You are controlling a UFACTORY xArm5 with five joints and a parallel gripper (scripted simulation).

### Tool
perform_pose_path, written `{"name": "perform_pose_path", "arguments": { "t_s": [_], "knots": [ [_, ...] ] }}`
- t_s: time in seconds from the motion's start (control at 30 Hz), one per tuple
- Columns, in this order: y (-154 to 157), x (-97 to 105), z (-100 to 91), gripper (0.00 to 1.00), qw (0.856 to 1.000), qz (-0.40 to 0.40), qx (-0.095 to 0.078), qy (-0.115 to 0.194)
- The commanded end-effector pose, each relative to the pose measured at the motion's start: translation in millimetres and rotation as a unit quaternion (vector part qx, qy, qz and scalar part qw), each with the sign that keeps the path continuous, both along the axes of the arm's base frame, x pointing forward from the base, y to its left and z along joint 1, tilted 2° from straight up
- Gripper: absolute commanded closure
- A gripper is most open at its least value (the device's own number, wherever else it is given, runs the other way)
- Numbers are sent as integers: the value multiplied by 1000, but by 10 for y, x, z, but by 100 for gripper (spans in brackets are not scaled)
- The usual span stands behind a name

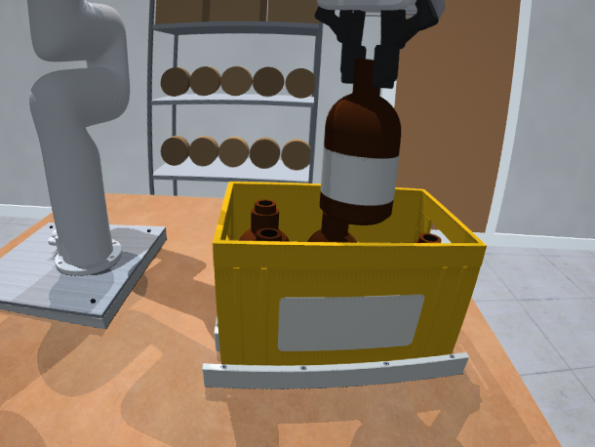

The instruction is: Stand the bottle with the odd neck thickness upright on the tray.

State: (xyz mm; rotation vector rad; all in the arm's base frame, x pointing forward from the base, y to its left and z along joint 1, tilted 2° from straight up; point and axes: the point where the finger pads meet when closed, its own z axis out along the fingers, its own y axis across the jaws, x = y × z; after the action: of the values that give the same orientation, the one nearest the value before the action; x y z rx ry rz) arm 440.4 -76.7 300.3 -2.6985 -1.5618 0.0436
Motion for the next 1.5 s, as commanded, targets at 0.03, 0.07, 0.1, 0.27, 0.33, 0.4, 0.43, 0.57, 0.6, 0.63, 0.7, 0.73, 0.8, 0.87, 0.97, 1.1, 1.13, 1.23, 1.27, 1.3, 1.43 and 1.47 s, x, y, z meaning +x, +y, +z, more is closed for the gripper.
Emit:
{"name": "perform_pose_path", "arguments": {
  "t_s": [0.03,0.07,0.1,0.27,0.33,0.4,0.43,0.57,0.6,0.63,0.7,0.73,0.8,0.87,0.97,1.1,1.13,1.23,1.27,1.3,1.43,1.47],
  "knots": [
    [2,7,17,100,1000,0,0,-2],
    [4,7,17,100,1000,0,0,-2],
    [6,6,17,100,1000,0,0,-2],
    [19,5,17,100,1000,0,0,-2],
    [26,4,17,100,1000,0,0,-2],
    [34,3,17,100,1000,0,0,-2],
    [38,2,17,100,1000,0,0,-2],
    [53,0,17,100,1000,0,-1,-2],
    [53,0,17,100,1000,0,-1,-2],
    [59,-1,17,100,1000,0,-1,-2],
    [70,-3,17,100,1000,0,-1,-2],
    [77,-3,17,100,1000,0,-1,-2],
    [90,-5,17,100,1000,0,-1,-2],
    [105,-8,17,100,1000,0,-1,-2],
    [129,-12,17,100,1000,0,-1,-2],
    [166,-18,17,100,1000,0,-1,-2],
    [166,-18,17,100,1000,0,-1,-2],
    [186,-21,17,100,1000,0,-1,-2],
    [197,-23,17,100,1000,0,-1,-2],
    [207,-25,17,100,1000,0,-1,-2],
    [254,-33,17,100,1000,0,-1,-2],
    [266,-35,17,100,1000,0,-1,-2]
  ]
}}
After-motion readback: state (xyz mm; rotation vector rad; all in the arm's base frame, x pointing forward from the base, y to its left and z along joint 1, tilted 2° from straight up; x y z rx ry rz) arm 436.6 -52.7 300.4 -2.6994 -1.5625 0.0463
